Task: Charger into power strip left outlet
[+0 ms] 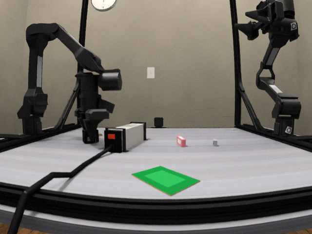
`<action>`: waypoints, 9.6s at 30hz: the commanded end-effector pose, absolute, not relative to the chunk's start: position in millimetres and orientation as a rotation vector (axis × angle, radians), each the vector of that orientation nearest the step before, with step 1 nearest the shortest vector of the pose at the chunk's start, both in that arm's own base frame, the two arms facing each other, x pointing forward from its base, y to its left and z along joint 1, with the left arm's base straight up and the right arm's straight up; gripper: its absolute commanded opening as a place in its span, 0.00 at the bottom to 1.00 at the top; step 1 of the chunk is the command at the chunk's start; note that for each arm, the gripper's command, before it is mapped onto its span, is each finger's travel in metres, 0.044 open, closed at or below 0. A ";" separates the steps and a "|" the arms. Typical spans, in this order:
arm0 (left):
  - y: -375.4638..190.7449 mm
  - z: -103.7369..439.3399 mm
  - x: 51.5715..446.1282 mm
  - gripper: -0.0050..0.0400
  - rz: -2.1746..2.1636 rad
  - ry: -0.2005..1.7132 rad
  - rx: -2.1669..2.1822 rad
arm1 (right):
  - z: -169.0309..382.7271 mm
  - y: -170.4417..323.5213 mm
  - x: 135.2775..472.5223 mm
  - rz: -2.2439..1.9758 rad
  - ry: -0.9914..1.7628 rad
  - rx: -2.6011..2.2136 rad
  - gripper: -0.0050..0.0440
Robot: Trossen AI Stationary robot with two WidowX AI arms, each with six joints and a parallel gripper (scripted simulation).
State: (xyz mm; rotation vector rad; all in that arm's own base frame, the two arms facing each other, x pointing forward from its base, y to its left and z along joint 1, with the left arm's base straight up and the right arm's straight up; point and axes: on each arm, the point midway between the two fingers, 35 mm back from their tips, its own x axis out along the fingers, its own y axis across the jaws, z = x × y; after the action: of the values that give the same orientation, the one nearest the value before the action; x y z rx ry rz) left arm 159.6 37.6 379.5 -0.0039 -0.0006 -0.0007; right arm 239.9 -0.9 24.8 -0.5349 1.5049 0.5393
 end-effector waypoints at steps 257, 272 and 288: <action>37.0 382.4 159.4 1.00 0.000 -0.002 0.005 | 39.1 32.3 346.7 -0.200 1.531 0.212 0.00; 37.0 382.4 159.4 1.00 0.000 -0.002 0.005 | 39.3 31.4 349.9 -0.200 1.531 0.212 0.00; 37.0 382.4 159.4 1.00 0.000 -0.002 0.005 | 39.4 30.3 353.8 -0.200 1.530 0.212 0.00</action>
State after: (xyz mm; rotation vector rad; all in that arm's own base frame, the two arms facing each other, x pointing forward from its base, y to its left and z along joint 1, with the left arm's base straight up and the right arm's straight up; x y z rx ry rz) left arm 159.6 37.6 379.5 -0.0039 -0.0006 -0.0007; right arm 325.7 35.7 31.3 0.2009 1.6192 -0.1974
